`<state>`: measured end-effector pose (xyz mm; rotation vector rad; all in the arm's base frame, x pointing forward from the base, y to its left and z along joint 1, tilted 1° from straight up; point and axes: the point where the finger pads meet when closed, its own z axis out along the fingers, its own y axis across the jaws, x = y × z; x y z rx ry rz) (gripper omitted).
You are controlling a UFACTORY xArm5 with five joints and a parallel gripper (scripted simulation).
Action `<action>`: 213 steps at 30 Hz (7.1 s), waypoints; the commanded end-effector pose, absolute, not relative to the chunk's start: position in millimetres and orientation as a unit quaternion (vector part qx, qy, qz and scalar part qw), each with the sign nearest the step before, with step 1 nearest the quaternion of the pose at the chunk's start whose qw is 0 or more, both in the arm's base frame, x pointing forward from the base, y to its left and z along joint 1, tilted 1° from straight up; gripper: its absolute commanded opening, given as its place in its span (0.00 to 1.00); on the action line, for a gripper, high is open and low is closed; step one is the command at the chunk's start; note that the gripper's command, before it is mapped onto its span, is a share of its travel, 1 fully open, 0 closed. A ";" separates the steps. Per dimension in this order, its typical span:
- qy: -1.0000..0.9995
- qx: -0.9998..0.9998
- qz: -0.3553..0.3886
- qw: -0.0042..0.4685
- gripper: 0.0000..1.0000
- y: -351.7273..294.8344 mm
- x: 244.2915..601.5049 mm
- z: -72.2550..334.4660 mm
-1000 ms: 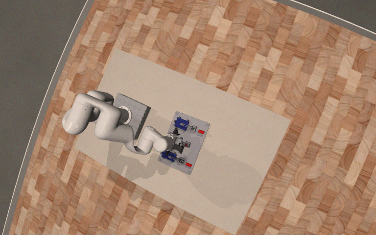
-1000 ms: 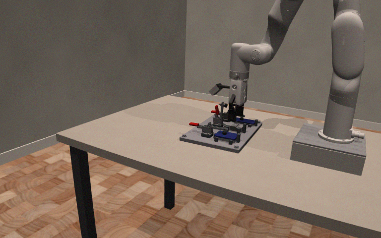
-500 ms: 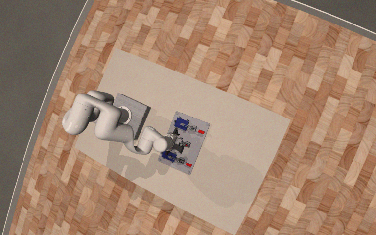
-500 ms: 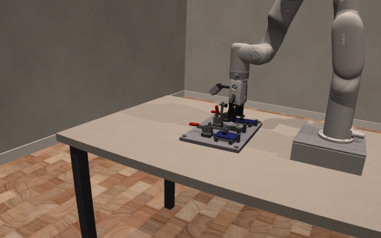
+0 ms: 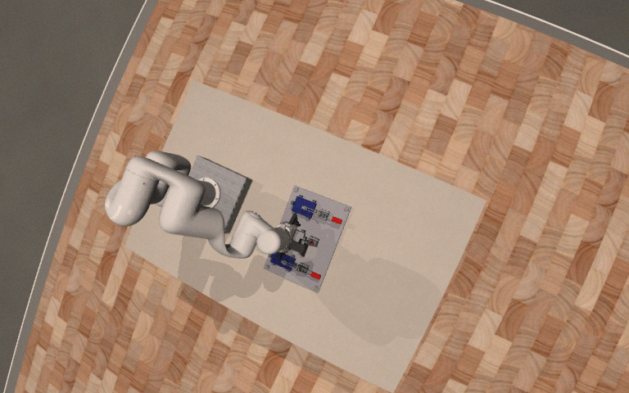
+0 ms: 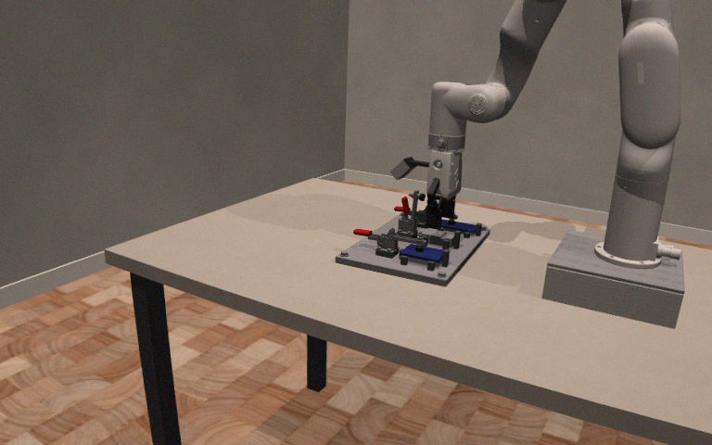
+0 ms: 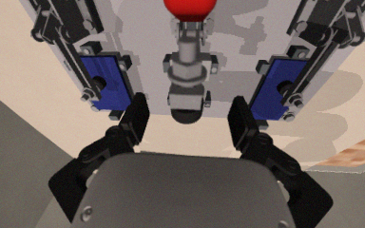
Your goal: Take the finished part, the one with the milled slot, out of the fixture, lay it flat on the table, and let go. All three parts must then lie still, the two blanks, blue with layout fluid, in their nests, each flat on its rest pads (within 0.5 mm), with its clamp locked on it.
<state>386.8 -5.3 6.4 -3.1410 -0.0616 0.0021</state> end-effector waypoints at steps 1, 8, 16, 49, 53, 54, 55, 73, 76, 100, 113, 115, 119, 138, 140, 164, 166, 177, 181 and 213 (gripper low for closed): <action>-0.020 -1.000 -0.001 0.000 1.00 -5.3 388.1 3.7; -0.020 -1.000 -0.001 0.000 1.00 -5.4 388.1 -3.0; -0.020 -1.000 -0.001 0.000 1.00 -5.5 388.1 -14.8; -0.020 -1.000 -0.001 0.000 0.00 -5.7 388.1 -26.2; -0.020 -1.000 -0.001 0.000 0.00 -5.7 388.1 -26.2; -0.020 -1.000 -0.001 0.000 0.00 -5.7 388.1 -26.2; -0.020 -1.000 -0.001 0.000 0.00 -5.7 388.1 -26.2; -0.020 -1.000 -0.001 0.000 0.00 -5.7 388.1 -26.2; -0.020 -1.000 -0.001 0.000 0.00 -5.7 388.1 -26.2; -0.020 -1.000 -0.001 0.000 0.00 -5.6 388.1 -24.9; -0.020 -1.000 -0.001 0.000 0.00 -5.6 388.1 -17.9; -0.020 -1.000 -0.001 0.000 0.00 -5.5 388.1 -16.0; -0.020 -1.000 -0.001 0.000 0.00 -5.5 388.1 -11.8; -0.020 -1.000 -0.001 0.000 0.00 -5.3 388.1 5.3; -0.020 -1.000 -0.001 0.000 0.00 -5.3 388.1 6.0; -0.020 -1.000 -0.001 0.000 0.00 -5.3 387.6 11.8; -0.020 -1.000 -0.001 0.000 0.00 -5.2 387.1 13.9; -0.020 -1.000 -0.001 0.000 0.00 -5.2 383.1 30.9; -0.020 -1.000 -0.001 0.000 0.00 -5.2 381.4 38.2; -0.020 -1.000 -0.001 0.000 0.00 -5.2 380.1 43.9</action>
